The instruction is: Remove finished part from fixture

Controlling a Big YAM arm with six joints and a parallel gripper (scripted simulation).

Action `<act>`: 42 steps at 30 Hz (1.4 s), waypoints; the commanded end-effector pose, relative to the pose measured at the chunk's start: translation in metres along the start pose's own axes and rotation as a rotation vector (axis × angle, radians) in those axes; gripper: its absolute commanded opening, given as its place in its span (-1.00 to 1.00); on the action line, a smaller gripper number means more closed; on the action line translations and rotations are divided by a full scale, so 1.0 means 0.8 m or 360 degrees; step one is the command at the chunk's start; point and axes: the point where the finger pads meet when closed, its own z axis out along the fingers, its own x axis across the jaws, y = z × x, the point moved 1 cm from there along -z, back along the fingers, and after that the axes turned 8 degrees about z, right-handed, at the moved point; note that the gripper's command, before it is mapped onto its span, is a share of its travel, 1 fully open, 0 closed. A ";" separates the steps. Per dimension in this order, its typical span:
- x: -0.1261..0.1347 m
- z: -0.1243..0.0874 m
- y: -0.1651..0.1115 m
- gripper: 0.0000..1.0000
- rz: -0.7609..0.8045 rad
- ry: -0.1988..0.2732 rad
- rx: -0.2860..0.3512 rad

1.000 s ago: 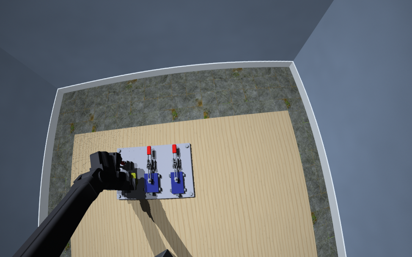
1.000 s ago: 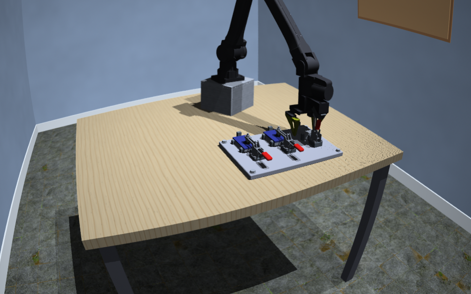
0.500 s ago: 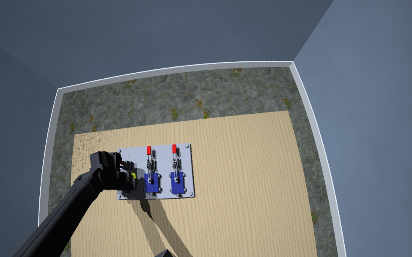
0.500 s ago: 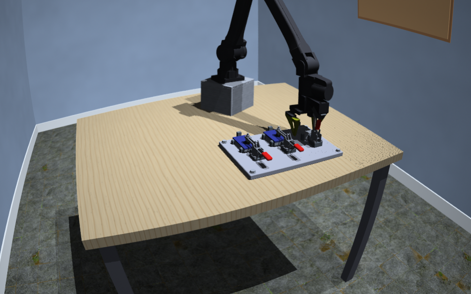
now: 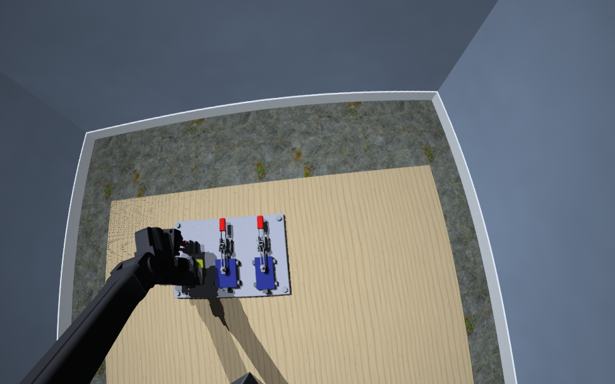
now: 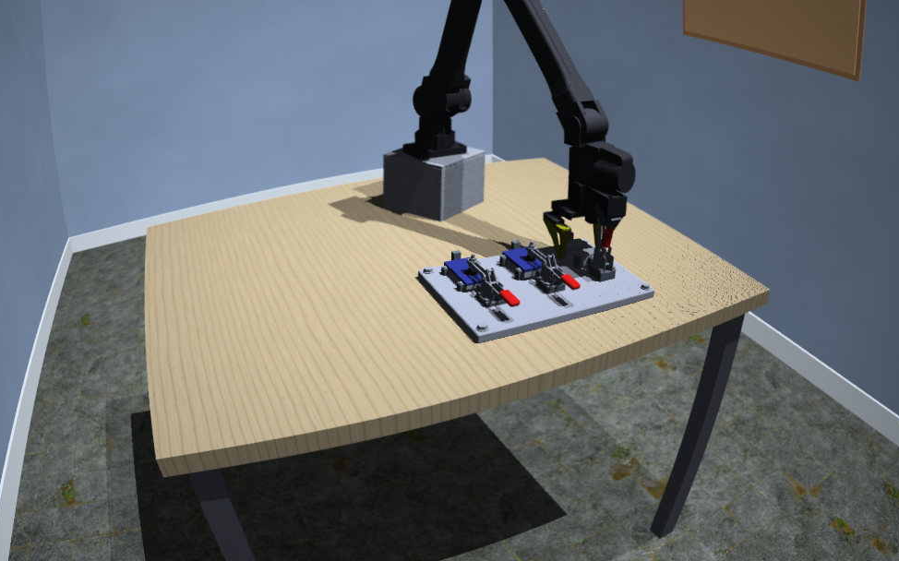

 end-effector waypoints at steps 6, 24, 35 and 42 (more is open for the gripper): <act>-0.006 0.009 0.000 0.83 0.0010 -0.0005 0.0006; -0.003 0.008 0.002 0.83 0.0009 -0.0003 0.0001; -0.002 0.008 0.003 0.83 0.0009 -0.0001 -0.0002; -0.001 0.007 0.005 0.83 0.0009 0.0000 -0.0005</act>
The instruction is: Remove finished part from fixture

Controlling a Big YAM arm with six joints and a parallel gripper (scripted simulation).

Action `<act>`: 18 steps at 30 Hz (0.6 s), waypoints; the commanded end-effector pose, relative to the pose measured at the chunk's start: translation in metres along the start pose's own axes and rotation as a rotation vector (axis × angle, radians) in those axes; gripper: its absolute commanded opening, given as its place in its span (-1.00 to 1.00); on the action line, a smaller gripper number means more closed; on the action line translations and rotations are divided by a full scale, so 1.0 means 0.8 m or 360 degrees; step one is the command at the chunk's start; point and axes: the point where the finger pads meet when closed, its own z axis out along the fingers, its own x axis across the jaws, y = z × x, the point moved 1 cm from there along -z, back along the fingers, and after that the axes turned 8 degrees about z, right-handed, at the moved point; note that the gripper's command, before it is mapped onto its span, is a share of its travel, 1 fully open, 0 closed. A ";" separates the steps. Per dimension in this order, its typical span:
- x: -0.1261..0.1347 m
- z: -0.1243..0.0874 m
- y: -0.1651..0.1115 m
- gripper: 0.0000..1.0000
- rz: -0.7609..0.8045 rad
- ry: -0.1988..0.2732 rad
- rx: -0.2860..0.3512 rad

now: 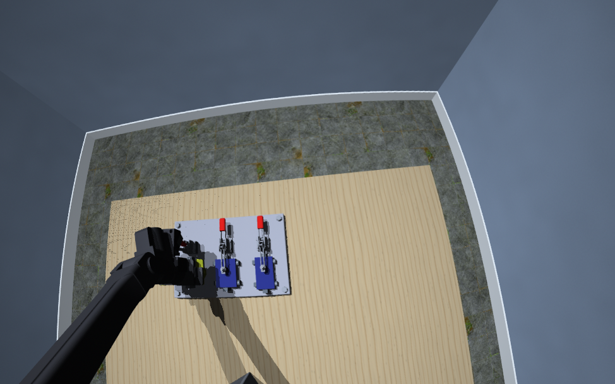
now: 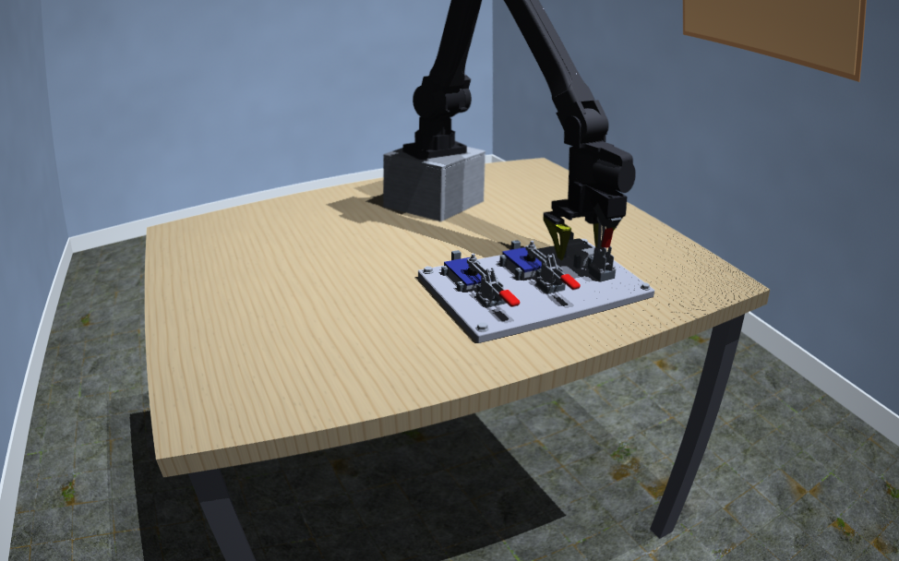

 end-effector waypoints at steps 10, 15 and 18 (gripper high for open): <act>0.002 0.003 0.011 0.83 0.0009 0.0004 -0.0014; 0.004 0.002 0.014 0.83 0.0009 0.0006 -0.0017; 0.005 0.001 0.016 0.83 0.0009 0.0007 -0.0020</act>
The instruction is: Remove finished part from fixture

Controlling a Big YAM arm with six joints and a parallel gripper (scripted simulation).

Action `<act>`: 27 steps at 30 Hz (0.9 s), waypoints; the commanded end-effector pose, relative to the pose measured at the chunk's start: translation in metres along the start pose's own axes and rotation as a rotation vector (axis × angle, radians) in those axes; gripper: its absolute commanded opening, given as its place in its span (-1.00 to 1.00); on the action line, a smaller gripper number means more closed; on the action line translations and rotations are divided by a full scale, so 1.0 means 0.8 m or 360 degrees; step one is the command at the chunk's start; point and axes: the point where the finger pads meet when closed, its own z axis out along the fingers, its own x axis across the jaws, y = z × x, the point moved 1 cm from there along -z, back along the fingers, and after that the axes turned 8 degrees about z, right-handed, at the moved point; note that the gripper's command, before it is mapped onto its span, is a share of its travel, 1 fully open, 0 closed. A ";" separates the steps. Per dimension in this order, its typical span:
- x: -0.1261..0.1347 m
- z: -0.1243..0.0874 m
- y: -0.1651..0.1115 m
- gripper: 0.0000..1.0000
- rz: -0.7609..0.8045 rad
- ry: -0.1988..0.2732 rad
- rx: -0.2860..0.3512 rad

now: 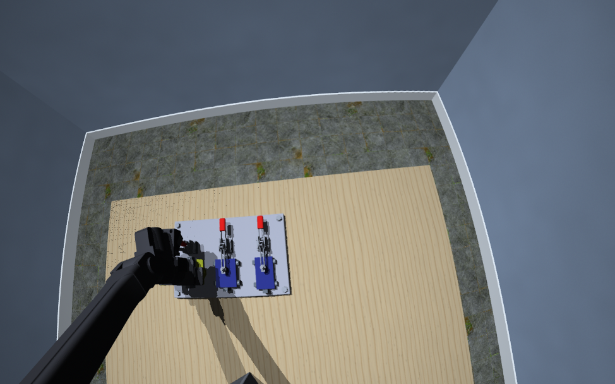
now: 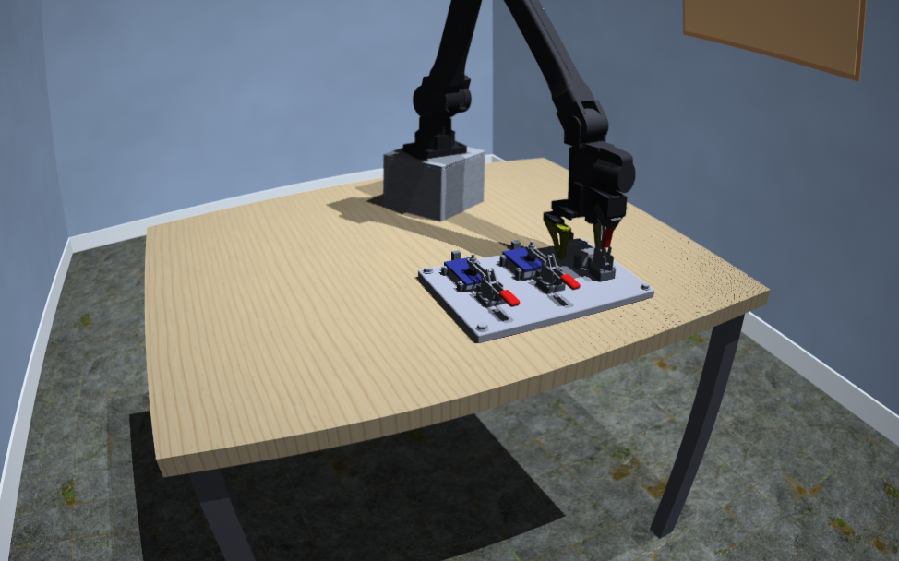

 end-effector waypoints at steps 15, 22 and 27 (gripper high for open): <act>0.007 -0.002 0.021 0.83 0.0009 0.0010 -0.0028; 0.008 -0.002 0.021 0.83 0.0009 0.0009 -0.0024; 0.008 -0.003 0.020 0.83 0.0009 0.0006 -0.0017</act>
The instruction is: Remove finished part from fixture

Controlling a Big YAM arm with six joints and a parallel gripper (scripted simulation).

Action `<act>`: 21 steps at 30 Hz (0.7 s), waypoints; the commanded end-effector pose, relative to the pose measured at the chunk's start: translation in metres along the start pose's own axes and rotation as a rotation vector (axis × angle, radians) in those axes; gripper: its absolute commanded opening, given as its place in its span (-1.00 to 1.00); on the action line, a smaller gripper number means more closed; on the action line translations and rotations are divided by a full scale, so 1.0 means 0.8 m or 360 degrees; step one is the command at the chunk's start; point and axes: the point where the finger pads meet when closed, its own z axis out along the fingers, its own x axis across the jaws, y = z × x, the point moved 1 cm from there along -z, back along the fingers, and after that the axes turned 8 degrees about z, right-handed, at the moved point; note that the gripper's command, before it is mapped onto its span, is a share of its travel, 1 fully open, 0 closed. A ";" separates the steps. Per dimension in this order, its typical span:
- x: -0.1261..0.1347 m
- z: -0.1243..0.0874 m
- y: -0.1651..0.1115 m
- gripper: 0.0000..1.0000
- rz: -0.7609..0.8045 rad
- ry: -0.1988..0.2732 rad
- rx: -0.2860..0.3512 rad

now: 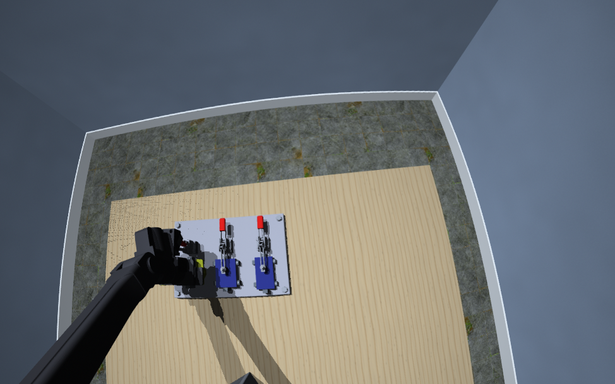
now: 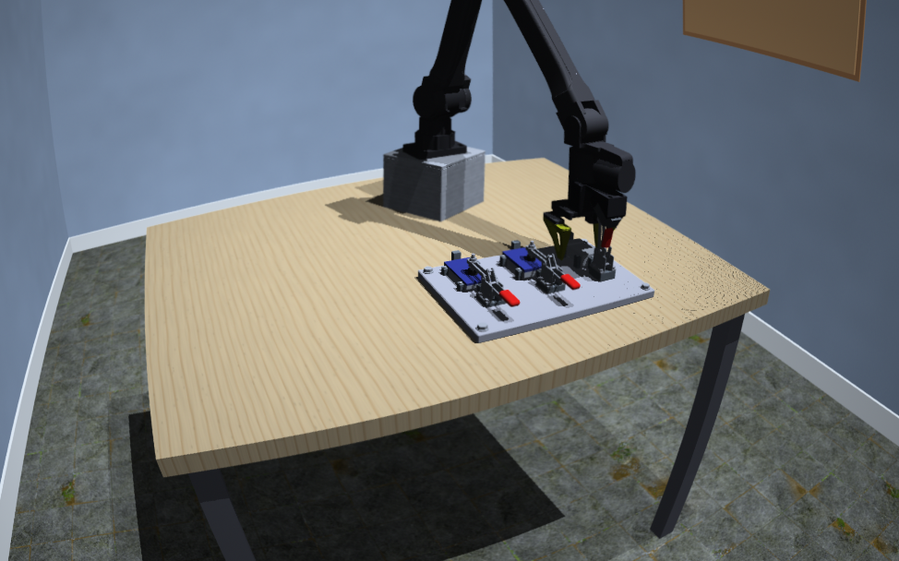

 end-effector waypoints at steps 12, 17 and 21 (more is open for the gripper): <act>0.011 -0.003 0.021 0.83 0.0008 0.0008 -0.0022; 0.013 -0.004 0.021 0.83 0.0008 0.0008 -0.0021; 0.014 -0.004 0.022 0.83 0.0007 0.0010 -0.0025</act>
